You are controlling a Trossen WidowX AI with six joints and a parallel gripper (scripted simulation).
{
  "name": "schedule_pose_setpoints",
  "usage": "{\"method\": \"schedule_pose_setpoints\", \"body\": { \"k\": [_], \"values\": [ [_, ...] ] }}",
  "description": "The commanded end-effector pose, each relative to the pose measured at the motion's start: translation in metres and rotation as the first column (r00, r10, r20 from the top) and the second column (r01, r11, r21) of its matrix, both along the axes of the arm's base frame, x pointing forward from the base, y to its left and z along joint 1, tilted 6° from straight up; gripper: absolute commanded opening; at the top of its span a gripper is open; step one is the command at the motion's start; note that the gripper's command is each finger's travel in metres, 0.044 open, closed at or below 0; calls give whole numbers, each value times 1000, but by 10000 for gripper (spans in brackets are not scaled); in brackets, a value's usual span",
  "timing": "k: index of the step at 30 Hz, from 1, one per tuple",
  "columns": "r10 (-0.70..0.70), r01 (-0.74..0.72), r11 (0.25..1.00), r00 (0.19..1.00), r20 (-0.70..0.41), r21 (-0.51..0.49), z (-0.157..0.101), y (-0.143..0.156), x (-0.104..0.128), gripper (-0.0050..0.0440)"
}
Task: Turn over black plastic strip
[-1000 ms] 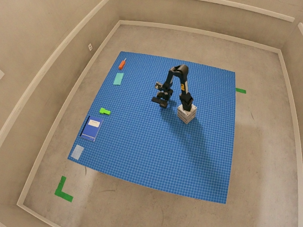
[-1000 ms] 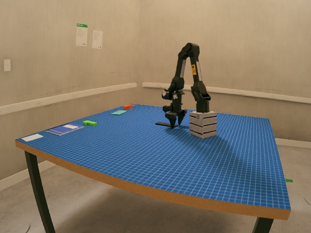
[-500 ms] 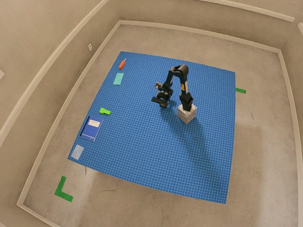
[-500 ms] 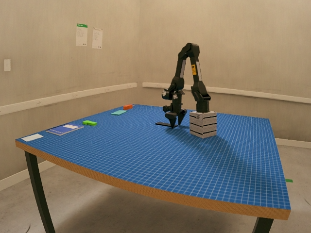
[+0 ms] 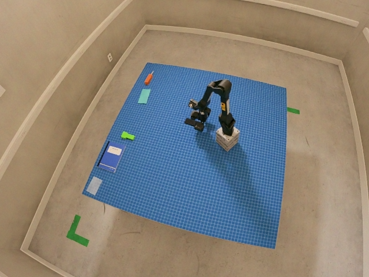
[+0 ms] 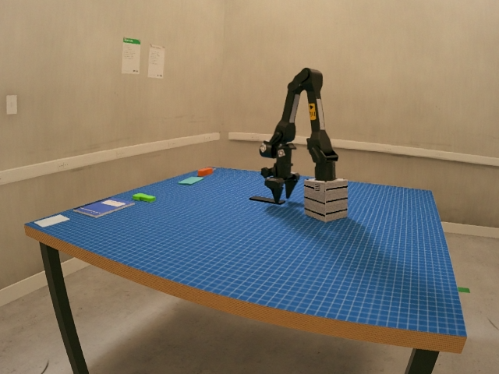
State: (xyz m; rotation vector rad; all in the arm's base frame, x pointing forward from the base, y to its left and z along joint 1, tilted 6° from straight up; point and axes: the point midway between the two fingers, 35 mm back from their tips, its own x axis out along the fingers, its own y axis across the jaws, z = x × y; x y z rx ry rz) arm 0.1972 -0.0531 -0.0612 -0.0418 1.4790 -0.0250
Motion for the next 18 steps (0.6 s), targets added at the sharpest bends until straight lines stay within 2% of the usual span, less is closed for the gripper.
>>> {"method": "schedule_pose_setpoints", "body": {
  "k": [1, 18],
  "values": [
    [1, -1, 1000, 1000, 28, -11, 10, -2, 7, 440],
    [1, 0, 1000, 1000, 29, -11, 36, 0, 5, 440]
  ]
}}
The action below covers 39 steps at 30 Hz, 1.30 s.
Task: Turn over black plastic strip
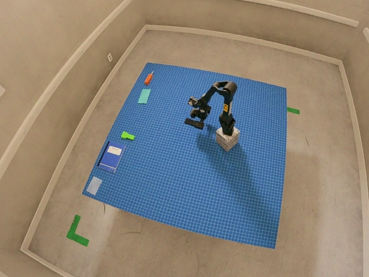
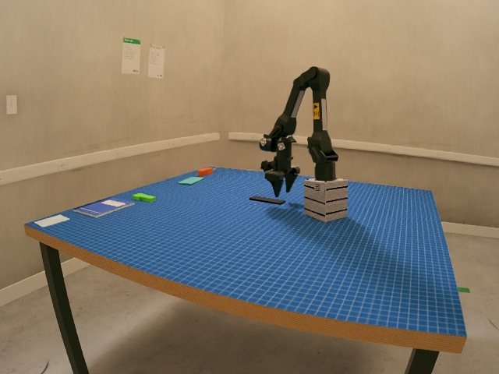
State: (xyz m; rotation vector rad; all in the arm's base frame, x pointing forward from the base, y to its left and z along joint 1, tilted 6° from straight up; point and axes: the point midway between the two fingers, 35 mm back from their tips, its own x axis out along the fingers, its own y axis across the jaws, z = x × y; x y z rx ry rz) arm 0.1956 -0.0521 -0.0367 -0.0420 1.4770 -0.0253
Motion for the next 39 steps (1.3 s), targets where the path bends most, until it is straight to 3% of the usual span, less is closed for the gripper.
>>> {"method": "schedule_pose_setpoints", "body": {
  "k": [1, 17, 39],
  "values": [
    [1, 0, 1000, 1000, 27, -11, 13, -1, 6, 440],
    [1, -1, 1000, 1000, 27, -11, 29, -1, 5, 440],
    [1, -1, 1000, 1000, 22, -9, 29, 0, 3, 440]
  ]
}}
